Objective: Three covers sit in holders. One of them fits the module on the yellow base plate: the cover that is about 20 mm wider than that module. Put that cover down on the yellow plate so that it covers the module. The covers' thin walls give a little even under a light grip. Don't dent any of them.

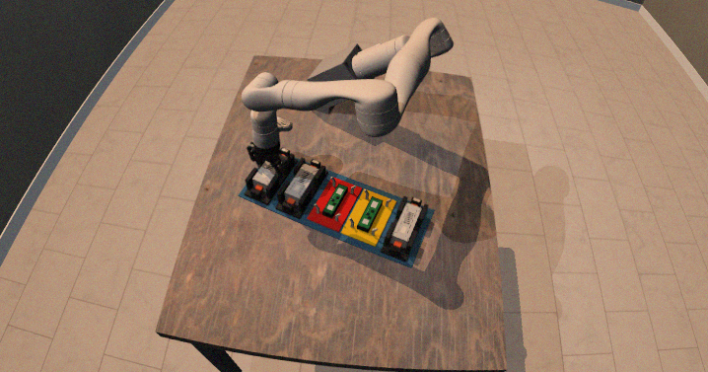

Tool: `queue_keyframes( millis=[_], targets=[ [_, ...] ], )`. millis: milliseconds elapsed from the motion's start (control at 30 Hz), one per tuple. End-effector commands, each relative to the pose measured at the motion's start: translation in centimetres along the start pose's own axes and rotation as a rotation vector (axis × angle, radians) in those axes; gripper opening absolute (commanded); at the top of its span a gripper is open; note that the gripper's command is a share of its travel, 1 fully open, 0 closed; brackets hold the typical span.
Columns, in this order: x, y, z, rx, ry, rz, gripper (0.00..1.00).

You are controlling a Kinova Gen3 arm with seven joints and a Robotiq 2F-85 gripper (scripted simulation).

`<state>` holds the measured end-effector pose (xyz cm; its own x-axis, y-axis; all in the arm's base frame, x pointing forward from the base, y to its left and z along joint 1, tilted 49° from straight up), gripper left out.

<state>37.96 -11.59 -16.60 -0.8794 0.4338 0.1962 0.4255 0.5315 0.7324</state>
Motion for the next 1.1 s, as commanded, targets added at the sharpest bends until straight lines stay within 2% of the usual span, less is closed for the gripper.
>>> queue_keyframes(
  millis=[0,733,1067],
  targets=[
    [0.0,0.0,-0.1,0.0,-0.001,0.0,0.0],
    [0.0,0.0,-0.1,0.0,-0.001,0.0,0.0],
    [0.0,0.0,-3.1,0.0,-0.001,0.0,0.0]
  ],
)
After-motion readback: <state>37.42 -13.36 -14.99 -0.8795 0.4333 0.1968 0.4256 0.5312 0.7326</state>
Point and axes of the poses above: the point where the finger pads meet when closed, its own z axis out along the fingers, its own y axis across the jaws, x = y × z, the point moved 5 cm from there along -z, back along the fingers, and after that the axes turned 13 degrees about z, right-handed, at the moved point
